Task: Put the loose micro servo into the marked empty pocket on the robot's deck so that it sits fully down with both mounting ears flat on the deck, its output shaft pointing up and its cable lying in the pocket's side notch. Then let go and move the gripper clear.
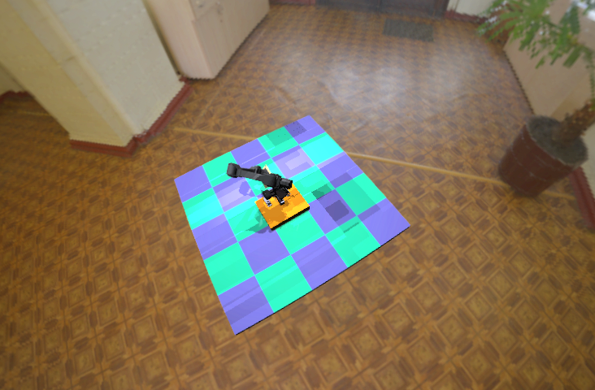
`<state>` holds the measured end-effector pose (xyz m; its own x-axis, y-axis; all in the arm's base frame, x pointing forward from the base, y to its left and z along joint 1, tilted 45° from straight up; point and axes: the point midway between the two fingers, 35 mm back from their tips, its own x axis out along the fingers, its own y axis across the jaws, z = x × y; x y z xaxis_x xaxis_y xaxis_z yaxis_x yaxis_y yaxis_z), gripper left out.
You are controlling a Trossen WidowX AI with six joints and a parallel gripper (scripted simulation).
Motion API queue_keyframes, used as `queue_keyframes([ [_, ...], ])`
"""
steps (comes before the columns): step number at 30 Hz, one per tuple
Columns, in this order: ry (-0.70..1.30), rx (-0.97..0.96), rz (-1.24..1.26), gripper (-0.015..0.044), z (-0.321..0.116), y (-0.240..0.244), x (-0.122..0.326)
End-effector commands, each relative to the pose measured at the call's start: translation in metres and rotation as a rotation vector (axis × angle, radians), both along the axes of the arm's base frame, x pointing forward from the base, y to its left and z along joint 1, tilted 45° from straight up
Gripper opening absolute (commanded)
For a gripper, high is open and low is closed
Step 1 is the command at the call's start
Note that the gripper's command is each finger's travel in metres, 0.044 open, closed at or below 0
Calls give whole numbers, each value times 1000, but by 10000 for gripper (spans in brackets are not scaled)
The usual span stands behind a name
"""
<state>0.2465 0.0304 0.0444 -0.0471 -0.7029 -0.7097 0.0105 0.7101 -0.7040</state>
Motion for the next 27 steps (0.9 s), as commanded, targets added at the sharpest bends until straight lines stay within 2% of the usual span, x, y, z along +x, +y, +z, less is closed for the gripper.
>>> queue_keyframes([
  [1,-9,8,-1,0,2,2,-20],
  [11,18,9,24,0,4,2,-62],
  [27,18,9,25,0,-9,-10,-64],
])
